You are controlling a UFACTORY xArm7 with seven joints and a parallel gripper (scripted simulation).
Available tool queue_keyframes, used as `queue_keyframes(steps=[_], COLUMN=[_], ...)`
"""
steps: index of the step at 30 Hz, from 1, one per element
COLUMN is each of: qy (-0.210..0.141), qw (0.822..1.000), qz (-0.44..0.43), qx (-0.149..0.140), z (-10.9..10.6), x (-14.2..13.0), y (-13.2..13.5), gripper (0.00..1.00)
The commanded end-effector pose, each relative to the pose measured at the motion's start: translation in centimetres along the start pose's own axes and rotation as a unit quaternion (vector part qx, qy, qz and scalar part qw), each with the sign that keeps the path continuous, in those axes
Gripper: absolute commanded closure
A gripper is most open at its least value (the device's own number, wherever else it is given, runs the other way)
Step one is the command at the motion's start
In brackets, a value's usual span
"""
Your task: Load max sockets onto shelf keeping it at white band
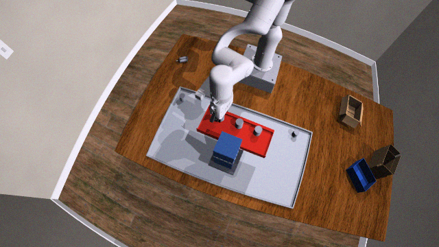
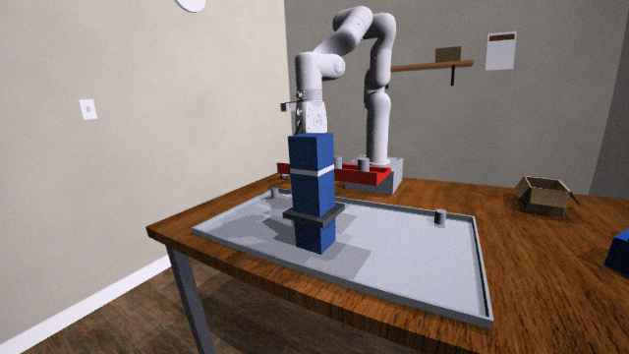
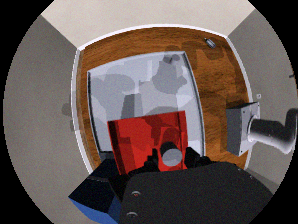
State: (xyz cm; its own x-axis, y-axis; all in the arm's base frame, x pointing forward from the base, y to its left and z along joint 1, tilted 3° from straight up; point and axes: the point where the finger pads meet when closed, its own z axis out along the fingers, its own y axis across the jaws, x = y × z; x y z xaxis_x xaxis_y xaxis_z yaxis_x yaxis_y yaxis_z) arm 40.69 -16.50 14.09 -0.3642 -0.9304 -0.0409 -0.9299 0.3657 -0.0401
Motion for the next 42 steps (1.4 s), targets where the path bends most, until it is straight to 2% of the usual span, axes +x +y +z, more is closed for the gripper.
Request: queue_keyframes(steps=[1,15,25,42], qy=[0.0,0.0,0.0,0.0], qw=[1.0,1.0,1.0,1.0], qz=[0.0,0.0,0.0,0.0], qx=[0.001,0.001,0.001,0.001], z=[-0.5,-4.5,-6.2,-6.9], x=[0.0,0.0,0.0,0.0], y=[-0.1,-0.1,-0.1,-0.1], gripper=[0.48,0.48,0.48,0.48])
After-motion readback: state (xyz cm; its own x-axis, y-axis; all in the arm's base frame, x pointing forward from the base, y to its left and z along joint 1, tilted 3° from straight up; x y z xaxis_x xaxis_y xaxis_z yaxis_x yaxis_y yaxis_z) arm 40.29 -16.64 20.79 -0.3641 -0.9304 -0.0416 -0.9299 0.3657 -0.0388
